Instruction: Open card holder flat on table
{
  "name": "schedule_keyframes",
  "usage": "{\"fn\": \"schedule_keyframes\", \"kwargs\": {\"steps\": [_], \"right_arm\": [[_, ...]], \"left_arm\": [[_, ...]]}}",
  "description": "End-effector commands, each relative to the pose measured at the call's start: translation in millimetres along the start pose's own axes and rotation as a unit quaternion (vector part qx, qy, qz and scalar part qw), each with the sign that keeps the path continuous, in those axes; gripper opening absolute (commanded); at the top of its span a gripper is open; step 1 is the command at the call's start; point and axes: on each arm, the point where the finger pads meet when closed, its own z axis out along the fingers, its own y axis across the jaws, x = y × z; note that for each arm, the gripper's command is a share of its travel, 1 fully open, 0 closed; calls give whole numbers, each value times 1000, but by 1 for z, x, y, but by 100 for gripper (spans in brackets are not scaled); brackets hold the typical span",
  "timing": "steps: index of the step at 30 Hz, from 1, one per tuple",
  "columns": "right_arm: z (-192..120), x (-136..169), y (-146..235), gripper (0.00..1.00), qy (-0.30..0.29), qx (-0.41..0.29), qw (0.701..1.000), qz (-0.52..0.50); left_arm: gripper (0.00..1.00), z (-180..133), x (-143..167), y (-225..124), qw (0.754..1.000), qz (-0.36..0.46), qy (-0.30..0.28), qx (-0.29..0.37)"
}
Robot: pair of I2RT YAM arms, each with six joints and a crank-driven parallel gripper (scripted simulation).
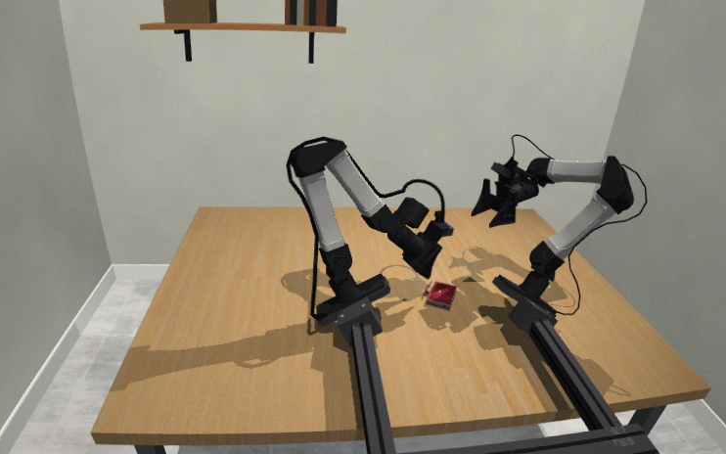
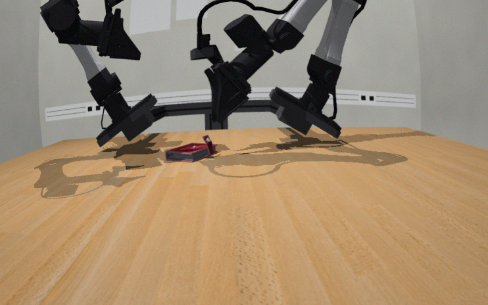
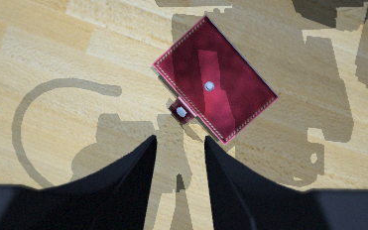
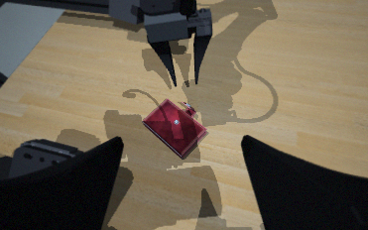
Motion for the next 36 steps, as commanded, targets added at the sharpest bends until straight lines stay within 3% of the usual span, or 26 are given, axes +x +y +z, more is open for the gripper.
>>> {"fn": "schedule_keyframes", "kwargs": {"steps": [1, 6, 14, 24, 36], "right_arm": [[-2, 0, -10, 100, 2, 21, 1000, -1], [-5, 6, -17, 100, 6, 41, 999, 11], [-8, 11, -22, 100, 2, 59, 998, 28], [-9, 17, -13, 100, -5, 50, 998, 46], [-13, 27, -7, 100, -2, 49, 997, 62]], "left_arm": [[39, 4, -5, -4, 997, 48, 7, 52], [39, 10, -2, 4, 980, 121, 0, 157], [39, 19, -3, 21, 942, 184, -72, 270], [39, 27, -3, 25, 912, 220, -142, 314], [39, 34, 10, 2, 904, 226, -131, 338]]}}
